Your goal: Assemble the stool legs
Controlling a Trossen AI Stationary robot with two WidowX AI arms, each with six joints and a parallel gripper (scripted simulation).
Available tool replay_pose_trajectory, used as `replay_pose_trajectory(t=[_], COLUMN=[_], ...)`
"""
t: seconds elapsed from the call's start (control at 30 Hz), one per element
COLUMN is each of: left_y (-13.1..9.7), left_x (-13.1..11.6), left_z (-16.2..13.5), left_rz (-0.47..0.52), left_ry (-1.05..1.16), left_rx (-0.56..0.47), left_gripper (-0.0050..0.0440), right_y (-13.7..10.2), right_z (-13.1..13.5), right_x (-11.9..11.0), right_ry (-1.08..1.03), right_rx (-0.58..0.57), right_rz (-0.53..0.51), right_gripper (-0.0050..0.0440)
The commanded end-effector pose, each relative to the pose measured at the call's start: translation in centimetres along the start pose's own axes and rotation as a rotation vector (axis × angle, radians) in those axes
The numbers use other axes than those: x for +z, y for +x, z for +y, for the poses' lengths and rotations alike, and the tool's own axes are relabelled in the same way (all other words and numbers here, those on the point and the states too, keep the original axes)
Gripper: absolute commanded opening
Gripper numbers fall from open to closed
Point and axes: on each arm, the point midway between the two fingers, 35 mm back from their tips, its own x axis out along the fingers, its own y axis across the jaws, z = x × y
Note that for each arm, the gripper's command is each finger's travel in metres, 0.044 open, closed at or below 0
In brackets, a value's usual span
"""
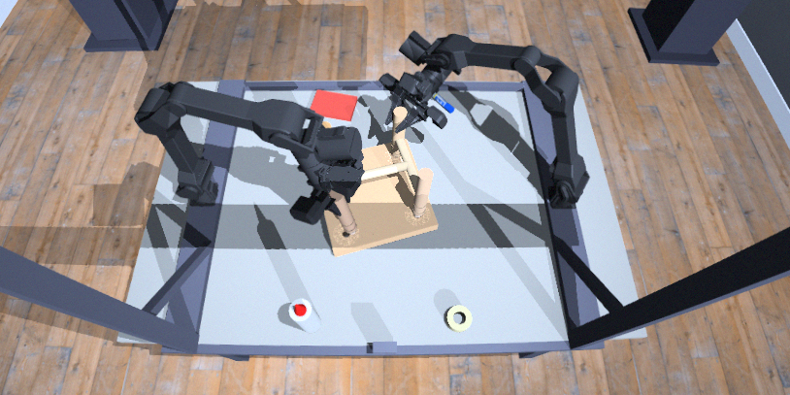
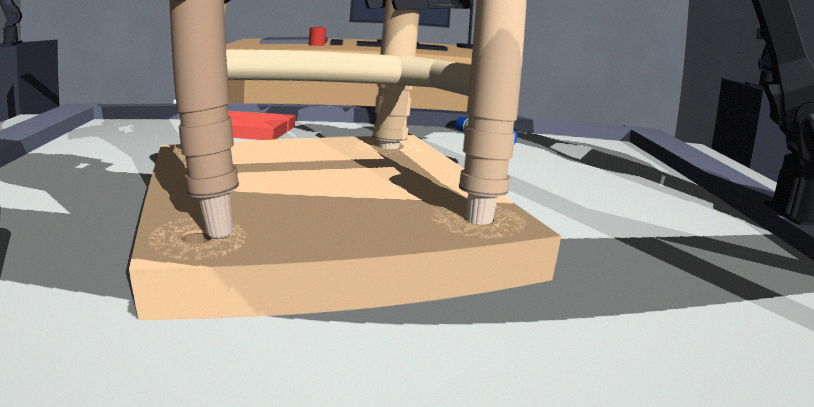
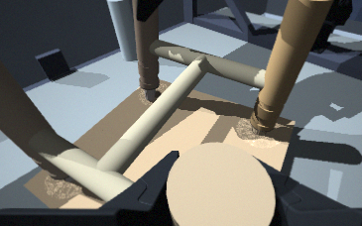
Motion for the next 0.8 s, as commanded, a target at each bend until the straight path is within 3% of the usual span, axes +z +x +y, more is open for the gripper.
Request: replay_pose_trajectory(t=[0.0,0.27,0.77], left_y=[-0.51,-0.3,-0.21], left_x=[0.91,1.22,1.01], left_z=[0.18,0.58,0.49], left_rz=[0.017,0.07,0.076], left_ry=[-0.017,-0.037,-0.042], left_rx=[-0.055,-0.103,-0.105], left_gripper=[0.0121,0.0121,0.0121], right_y=[-0.53,-0.53,-0.53], right_z=[-0.15,-0.15,-0.15], right_x=[1.11,1.11,1.11], right_ry=[-0.033,-0.033,-0.033], right_rx=[-0.017,-0.017,-0.017], right_rz=[-0.007,-0.007,-0.007], right_gripper=[0.0103,0.0103,0.0103])
